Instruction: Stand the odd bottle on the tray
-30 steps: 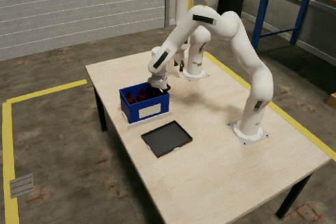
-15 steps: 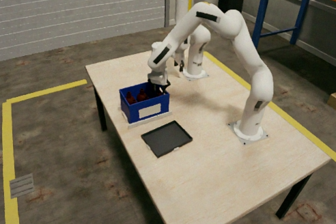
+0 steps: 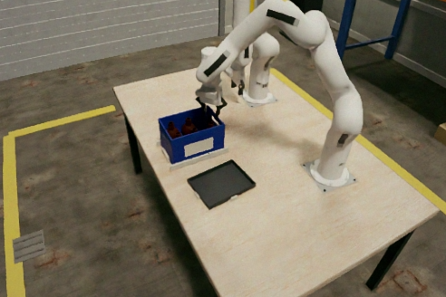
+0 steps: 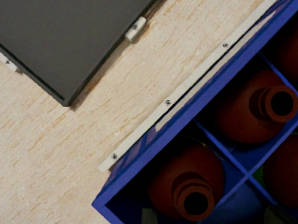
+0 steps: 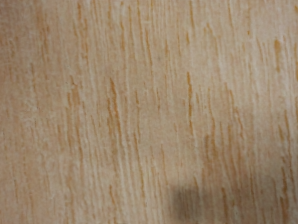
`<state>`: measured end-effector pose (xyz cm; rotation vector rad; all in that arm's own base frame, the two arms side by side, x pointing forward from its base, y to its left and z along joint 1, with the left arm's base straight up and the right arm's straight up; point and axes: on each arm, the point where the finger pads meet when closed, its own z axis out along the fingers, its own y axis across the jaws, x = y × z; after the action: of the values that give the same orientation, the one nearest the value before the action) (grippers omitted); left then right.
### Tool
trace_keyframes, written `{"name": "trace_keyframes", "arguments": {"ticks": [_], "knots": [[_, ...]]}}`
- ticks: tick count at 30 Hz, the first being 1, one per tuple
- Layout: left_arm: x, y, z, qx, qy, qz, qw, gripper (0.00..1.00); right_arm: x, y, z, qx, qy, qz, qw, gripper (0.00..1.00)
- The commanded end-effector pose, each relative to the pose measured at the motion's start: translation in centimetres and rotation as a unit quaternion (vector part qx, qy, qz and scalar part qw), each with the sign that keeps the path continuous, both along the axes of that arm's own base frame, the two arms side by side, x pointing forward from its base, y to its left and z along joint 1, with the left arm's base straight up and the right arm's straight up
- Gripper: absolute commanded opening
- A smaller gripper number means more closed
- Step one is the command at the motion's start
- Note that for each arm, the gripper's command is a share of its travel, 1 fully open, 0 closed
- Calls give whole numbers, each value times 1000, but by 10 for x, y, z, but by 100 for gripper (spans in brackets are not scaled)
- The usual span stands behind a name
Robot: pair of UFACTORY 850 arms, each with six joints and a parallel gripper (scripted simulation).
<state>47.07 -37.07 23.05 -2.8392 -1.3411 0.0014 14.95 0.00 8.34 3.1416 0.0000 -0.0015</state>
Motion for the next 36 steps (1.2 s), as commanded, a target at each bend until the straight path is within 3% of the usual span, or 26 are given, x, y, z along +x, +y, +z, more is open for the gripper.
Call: {"name": "trace_keyframes", "arguments": {"ticks": [1,11,12,36], "knots": [[1,0,7,-1,-1,0,1000,66,1,0,0,0,0,0,1000,100],[1,0,13,-1,-1,0,1000,66,1,0,0,0,0,0,1000,100],[1,0,13,-1,-1,0,1000,0,1,0,0,0,0,0,1000,100],[1,0,13,-1,-1,0,1000,0,1,0,0,0,0,0,1000,100]]}}
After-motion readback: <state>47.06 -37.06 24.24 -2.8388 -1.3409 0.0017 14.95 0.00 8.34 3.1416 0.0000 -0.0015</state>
